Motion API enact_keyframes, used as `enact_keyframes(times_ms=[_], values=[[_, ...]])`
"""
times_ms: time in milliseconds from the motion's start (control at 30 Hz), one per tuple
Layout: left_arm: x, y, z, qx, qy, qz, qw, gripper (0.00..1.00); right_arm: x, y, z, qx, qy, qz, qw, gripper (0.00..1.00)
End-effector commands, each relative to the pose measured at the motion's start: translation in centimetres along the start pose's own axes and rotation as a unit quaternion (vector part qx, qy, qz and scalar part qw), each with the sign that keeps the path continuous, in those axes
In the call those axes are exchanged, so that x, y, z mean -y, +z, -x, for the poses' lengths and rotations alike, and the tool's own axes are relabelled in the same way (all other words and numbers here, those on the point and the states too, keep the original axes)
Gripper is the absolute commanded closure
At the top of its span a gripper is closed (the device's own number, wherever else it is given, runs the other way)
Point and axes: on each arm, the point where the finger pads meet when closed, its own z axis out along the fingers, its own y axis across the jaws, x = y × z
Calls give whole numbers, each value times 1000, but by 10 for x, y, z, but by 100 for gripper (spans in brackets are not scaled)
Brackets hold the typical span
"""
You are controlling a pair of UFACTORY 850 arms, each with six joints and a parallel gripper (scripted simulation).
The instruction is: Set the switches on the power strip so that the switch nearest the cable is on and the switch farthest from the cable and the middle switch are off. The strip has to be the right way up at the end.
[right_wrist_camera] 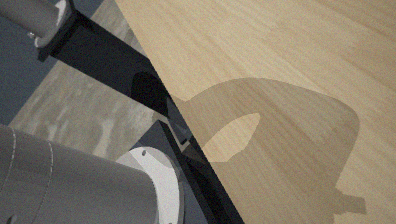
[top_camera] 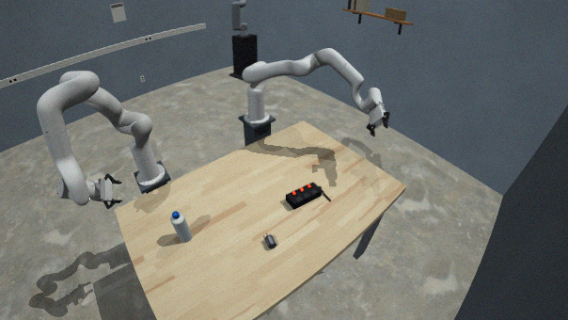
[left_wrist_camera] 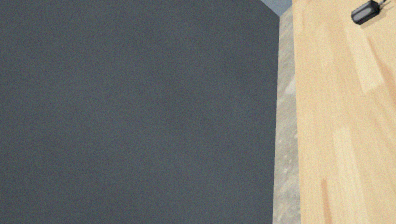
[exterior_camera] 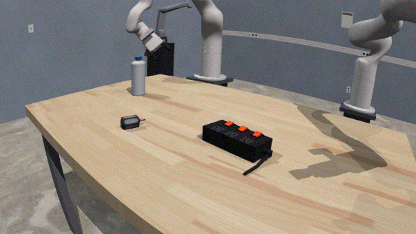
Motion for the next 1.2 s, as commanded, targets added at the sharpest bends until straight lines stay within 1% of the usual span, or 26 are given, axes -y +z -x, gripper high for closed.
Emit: enact_keyframes(times_ms=[0, 733, 1167], values=[[2, 0, -1, 0, 1, -1, 1000, 0, 0, -1, 0, 0, 0, 1, 1000, 0], [2, 0, -1, 0, 1, -1, 1000, 0, 0, -1, 0, 0, 1, 1, 1000, 0], [2, 0, -1, 0, 1, -1, 1000, 0, 0, -9, 3, 1, 23, 10, 1000, 0]])
